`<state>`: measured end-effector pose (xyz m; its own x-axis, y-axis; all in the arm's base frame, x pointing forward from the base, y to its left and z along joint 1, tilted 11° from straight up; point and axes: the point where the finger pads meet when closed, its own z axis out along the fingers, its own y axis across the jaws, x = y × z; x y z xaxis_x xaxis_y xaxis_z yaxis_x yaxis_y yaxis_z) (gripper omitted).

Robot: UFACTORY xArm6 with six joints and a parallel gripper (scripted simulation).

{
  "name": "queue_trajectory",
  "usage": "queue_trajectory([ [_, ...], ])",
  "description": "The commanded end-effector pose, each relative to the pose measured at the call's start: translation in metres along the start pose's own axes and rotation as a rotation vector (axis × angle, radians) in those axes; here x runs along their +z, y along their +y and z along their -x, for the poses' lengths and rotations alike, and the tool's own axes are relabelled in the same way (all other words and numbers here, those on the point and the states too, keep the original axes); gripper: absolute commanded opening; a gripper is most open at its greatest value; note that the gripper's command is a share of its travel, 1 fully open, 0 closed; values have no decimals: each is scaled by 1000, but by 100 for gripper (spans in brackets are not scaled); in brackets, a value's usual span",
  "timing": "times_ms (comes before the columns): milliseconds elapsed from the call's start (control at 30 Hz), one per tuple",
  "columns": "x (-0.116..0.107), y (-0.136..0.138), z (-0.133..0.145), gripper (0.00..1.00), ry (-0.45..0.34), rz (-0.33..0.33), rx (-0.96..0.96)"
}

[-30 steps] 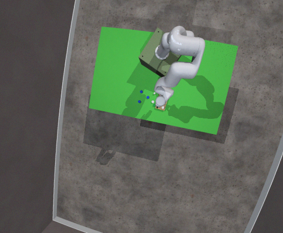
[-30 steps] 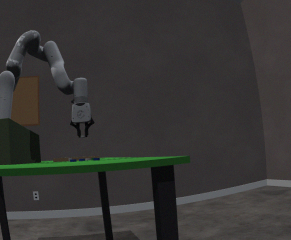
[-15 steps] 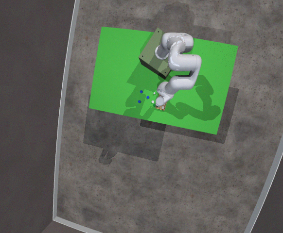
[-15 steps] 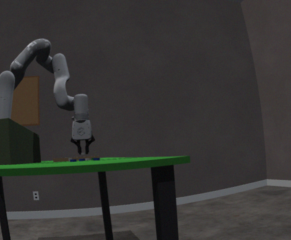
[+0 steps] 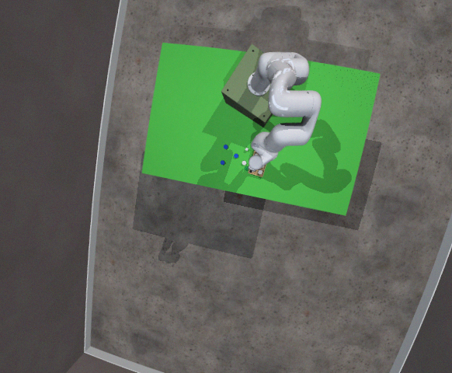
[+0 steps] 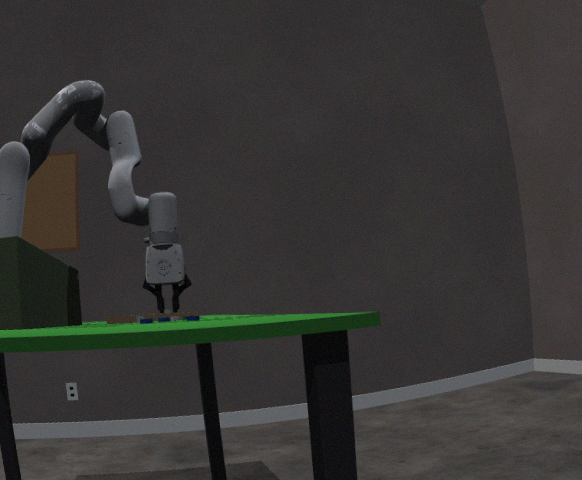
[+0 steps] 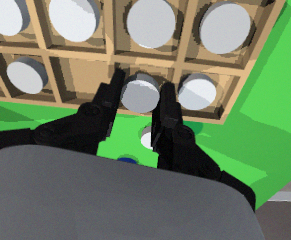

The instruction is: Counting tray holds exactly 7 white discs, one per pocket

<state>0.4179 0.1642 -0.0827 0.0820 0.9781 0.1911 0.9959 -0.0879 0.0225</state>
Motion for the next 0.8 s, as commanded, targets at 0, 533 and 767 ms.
queue_trajectory([
  [0,0,1,0,0,1,4,-1],
  [533,0,1,0,47,1,4,-1],
  [767,0,1,0,47,1,4,-1],
])
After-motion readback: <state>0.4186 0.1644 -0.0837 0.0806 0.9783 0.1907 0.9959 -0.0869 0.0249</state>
